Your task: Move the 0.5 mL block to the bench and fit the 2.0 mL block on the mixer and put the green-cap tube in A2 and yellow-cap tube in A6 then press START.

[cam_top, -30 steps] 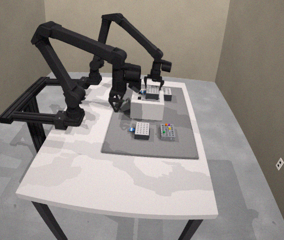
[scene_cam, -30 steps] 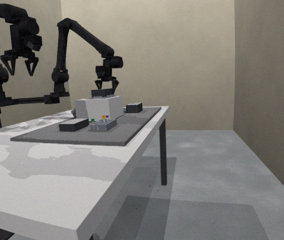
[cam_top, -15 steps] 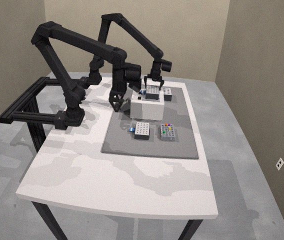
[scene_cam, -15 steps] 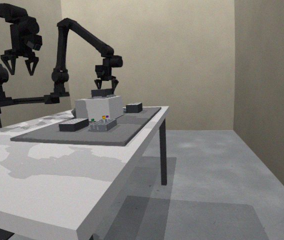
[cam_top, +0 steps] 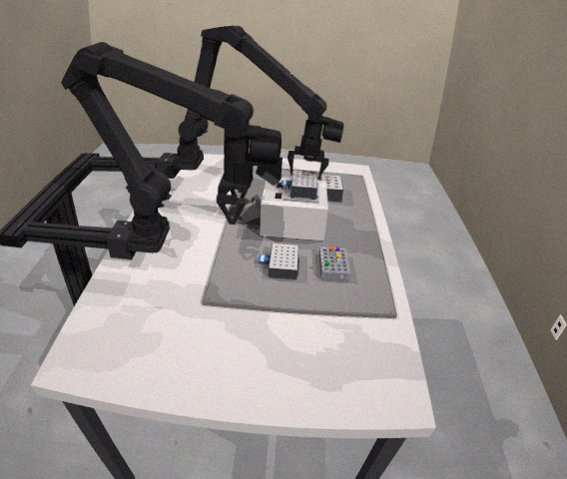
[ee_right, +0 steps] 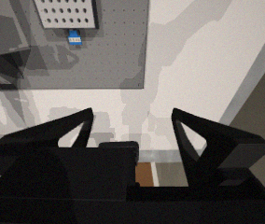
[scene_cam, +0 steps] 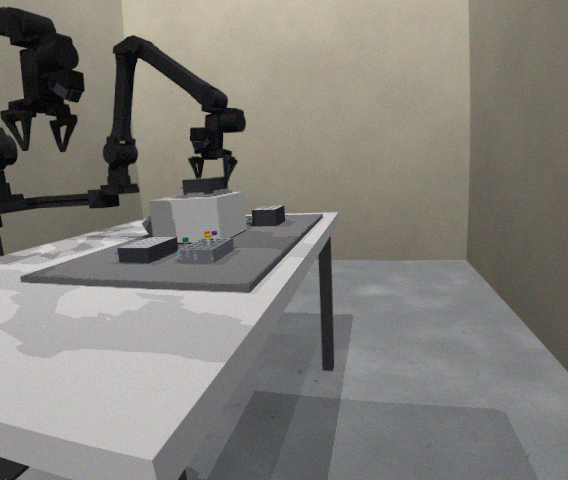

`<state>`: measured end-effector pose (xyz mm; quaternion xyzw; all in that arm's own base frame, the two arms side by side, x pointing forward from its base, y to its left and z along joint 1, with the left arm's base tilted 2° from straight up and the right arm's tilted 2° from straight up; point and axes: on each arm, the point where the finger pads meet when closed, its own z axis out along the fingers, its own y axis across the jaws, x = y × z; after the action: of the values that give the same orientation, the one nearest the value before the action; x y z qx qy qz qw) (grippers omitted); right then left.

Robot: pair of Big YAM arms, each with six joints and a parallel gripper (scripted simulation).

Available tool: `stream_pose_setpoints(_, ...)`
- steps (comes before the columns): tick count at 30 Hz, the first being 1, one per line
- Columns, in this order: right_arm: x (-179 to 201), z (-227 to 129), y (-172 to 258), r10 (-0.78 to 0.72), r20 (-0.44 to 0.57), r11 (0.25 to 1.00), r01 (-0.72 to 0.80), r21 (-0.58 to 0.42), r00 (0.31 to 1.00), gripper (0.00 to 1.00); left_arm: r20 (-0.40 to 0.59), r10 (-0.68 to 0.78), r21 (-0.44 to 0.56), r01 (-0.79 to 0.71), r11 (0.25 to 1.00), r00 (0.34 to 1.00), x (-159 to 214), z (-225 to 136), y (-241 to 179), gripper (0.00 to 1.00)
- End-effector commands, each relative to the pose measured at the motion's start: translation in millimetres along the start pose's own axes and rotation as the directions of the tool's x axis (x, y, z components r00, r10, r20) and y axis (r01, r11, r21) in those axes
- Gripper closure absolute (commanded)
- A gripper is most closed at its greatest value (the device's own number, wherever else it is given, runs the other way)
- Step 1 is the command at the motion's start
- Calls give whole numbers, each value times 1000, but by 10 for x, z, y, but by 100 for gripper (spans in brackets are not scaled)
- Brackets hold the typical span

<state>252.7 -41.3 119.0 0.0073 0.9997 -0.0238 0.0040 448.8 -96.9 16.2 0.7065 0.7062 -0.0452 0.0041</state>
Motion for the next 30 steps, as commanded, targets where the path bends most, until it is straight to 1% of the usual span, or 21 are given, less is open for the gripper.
stream_pose_setpoints(1,-89,-86,-43,5,38,1000,-5,9,999,0,16,8,-65,-7,998,1000,-130,-254,258,0)
stream_pose_setpoints(4,-131,-131,-51,5,49,1000,-6,11,999,0,13,-6,-47,7,999,1000,-80,-230,198,0)
stream_pose_setpoints(14,-186,-191,-61,6,64,1000,-7,13,998,0,19,8,-76,-7,997,1000,-179,-369,251,0)
stream_pose_setpoints(22,-205,-213,-65,7,69,1000,-8,13,998,0,20,-12,-80,13,997,1000,-113,-405,281,0)
stream_pose_setpoints(30,-164,-171,-58,7,57,1000,-7,11,998,0,20,4,-77,-3,997,1000,-220,-426,246,0)
